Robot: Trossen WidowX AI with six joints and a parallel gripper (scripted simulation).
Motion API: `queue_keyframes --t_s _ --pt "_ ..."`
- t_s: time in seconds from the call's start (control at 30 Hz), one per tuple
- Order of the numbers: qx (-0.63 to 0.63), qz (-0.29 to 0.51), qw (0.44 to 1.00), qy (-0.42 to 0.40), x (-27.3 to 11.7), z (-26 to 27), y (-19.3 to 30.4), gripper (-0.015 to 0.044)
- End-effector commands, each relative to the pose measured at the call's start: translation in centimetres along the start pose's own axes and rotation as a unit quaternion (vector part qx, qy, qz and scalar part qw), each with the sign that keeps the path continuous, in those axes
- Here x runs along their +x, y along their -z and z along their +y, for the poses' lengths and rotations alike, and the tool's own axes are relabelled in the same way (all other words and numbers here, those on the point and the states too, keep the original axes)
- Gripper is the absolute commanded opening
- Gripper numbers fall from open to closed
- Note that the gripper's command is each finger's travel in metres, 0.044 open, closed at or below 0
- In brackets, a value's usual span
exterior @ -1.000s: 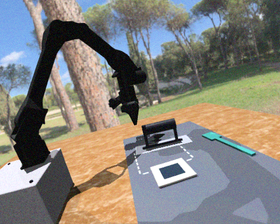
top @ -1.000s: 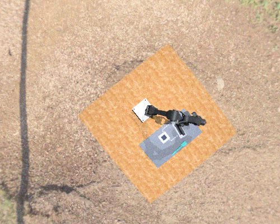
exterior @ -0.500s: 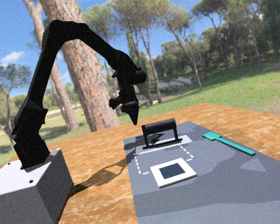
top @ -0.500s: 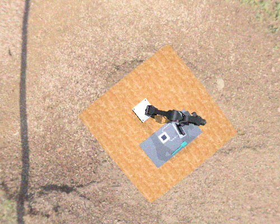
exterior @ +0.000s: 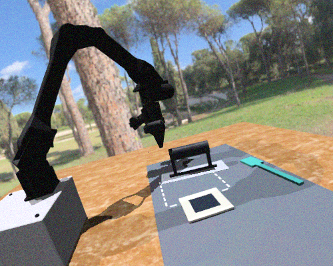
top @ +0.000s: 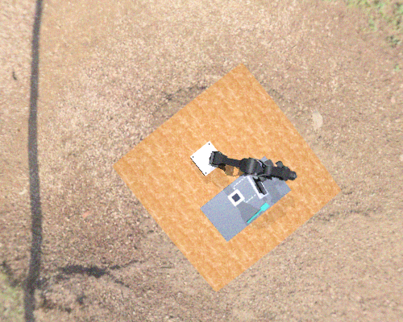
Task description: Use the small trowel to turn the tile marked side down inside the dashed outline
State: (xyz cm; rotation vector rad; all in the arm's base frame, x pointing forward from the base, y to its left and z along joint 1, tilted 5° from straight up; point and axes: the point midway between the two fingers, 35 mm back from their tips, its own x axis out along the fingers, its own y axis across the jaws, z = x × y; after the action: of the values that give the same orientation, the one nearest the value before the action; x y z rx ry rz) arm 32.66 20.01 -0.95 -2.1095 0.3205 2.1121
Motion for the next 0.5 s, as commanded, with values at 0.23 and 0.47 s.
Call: queue_keyframes --t_s 0.23,0.47 --pt "0.000 0.000 1.000 0.000 0.0 0.0 0.0 0.0100" --pt "-0.001 0.002 1.000 -0.001 -2.0 5.3 5.8 0.0270"
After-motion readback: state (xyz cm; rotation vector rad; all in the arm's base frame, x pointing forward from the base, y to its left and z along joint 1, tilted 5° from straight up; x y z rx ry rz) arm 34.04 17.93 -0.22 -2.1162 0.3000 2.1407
